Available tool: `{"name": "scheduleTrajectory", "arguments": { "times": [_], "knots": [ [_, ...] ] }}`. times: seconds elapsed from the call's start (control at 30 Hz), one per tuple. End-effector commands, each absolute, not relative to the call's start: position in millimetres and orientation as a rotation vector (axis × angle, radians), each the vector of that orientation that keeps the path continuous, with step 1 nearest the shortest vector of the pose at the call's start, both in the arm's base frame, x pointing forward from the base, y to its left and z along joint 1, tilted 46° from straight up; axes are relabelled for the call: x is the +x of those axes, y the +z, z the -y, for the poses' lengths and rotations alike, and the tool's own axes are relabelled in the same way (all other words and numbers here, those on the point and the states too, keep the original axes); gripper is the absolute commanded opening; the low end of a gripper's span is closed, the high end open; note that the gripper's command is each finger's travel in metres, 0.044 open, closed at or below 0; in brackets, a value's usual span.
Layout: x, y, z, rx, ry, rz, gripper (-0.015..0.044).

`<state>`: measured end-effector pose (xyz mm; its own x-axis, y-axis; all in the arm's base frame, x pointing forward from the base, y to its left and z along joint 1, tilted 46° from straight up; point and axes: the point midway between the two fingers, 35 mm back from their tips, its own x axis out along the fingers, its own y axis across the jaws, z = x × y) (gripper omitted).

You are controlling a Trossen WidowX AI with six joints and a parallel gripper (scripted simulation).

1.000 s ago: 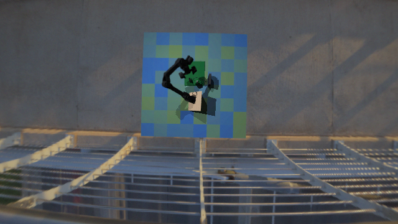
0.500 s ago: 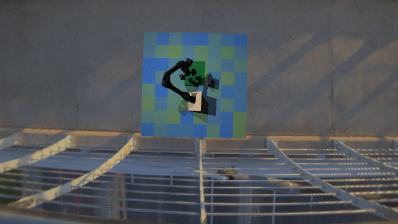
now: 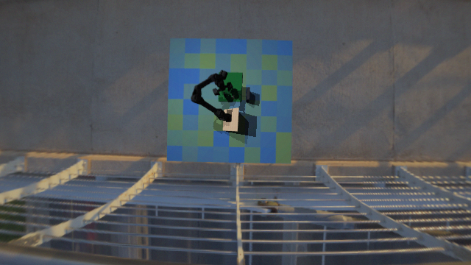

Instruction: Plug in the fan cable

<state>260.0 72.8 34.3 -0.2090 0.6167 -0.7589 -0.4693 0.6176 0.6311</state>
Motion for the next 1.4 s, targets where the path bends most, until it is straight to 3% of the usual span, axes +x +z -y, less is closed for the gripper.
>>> {"name": "scheduleTrajectory", "arguments": {
  "times": [0.0, 0.63, 1.03, 1.37],
  "knots": [
    [257.9, 27.6, -78.9, 0.141, 0.995, -1.488, 0.0440],
    [257.0, 14.0, -93.6, 0.143, 0.996, -1.487, 0.0440],
    [258.6, 15.6, -92.3, 0.134, 0.997, -1.483, 0.0125],
    [258.6, 15.6, -92.3, 0.134, 0.997, -1.483, 0.0058]
  ]
}}
